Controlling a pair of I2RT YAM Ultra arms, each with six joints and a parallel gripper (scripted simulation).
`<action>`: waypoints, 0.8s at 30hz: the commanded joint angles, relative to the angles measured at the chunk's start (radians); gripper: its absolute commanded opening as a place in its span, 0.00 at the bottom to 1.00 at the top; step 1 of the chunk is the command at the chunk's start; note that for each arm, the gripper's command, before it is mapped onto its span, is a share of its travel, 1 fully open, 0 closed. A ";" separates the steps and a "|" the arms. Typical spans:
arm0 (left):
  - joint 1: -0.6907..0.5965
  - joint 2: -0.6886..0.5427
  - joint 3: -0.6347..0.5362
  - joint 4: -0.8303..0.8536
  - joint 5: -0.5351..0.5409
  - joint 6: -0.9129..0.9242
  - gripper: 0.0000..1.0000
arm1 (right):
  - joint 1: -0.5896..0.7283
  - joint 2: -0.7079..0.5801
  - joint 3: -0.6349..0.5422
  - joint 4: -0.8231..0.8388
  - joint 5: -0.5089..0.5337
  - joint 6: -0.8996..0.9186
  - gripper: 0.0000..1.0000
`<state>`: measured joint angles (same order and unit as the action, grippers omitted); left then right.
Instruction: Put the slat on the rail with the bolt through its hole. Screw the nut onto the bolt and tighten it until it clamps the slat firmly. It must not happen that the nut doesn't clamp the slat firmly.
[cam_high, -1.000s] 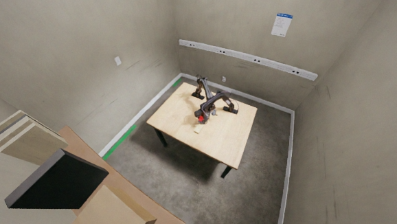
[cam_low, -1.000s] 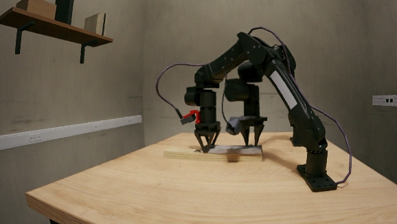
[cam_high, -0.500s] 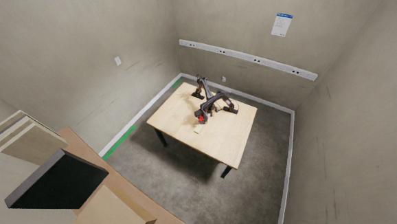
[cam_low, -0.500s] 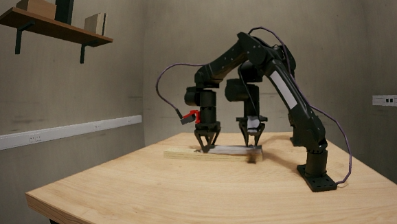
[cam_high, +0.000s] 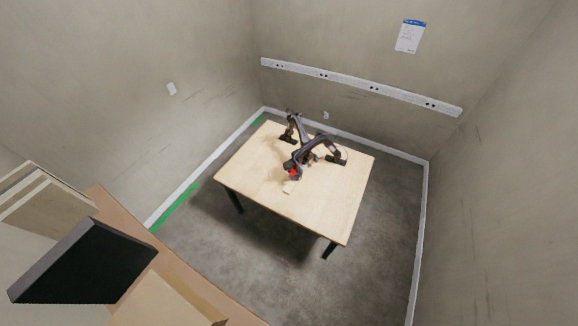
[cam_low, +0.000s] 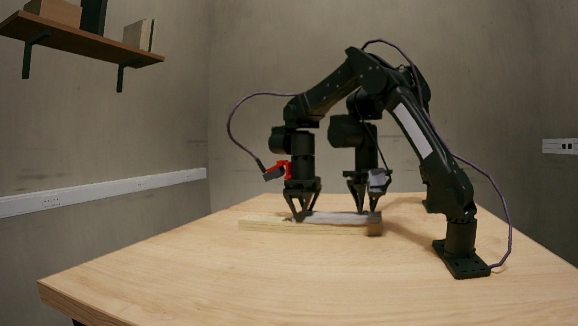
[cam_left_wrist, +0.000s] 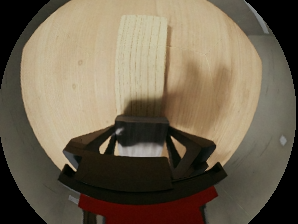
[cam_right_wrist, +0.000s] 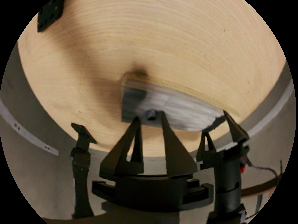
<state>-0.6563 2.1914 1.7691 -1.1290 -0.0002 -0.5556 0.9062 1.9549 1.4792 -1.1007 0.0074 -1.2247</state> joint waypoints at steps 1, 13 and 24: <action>0.000 -0.008 0.005 0.001 0.000 0.000 0.72 | -0.002 -0.009 0.024 -0.015 -0.007 -0.012 0.34; 0.000 -0.008 0.005 0.001 0.000 0.000 0.72 | -0.002 -0.009 0.024 -0.015 -0.008 -0.012 0.34; 0.000 -0.008 0.005 0.001 0.000 0.000 0.72 | 0.000 -0.007 0.004 0.000 0.000 -0.006 0.20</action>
<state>-0.6563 2.1914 1.7691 -1.1290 -0.0002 -0.5556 0.9062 1.9549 1.4792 -1.1011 0.0074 -1.2312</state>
